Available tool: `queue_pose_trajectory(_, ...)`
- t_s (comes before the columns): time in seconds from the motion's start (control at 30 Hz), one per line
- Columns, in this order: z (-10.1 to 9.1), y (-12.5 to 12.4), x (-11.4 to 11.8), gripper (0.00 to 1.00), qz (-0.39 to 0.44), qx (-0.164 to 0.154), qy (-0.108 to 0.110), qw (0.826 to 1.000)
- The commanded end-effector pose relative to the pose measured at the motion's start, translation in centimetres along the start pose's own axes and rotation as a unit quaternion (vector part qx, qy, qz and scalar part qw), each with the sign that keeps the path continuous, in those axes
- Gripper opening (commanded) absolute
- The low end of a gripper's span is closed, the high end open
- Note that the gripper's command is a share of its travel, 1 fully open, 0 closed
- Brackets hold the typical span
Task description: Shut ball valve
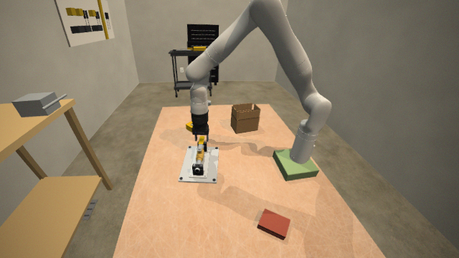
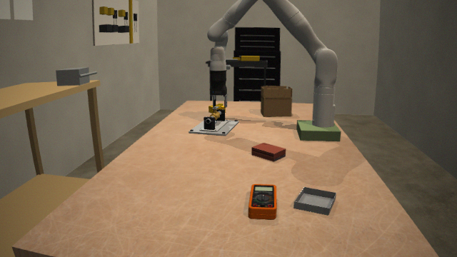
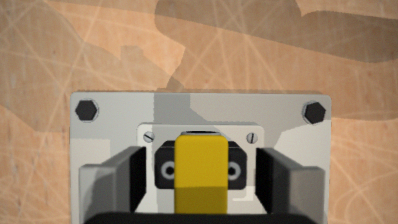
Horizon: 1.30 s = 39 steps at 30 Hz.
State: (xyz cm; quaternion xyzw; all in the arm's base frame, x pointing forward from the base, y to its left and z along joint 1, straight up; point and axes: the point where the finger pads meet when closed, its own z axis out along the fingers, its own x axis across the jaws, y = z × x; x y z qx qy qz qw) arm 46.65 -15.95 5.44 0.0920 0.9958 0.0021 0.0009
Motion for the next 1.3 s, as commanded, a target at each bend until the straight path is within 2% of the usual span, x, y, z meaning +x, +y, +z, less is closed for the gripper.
queue_pose_trajectory(0.0,-0.09,-0.01,-0.06,1.0,0.0,0.0,-0.001,1.0)
queue_pose_trajectory(0.53,-0.09,-0.01,-0.06,1.0,0.0,0.0,-0.001,1.0)
queue_pose_trajectory(0.57,-0.09,-0.01,-0.06,0.0,0.0,0.0,-0.001,1.0)
queue_pose_trajectory(1.27,-0.09,-0.01,-0.06,0.0,0.0,0.0,-0.001,1.0)
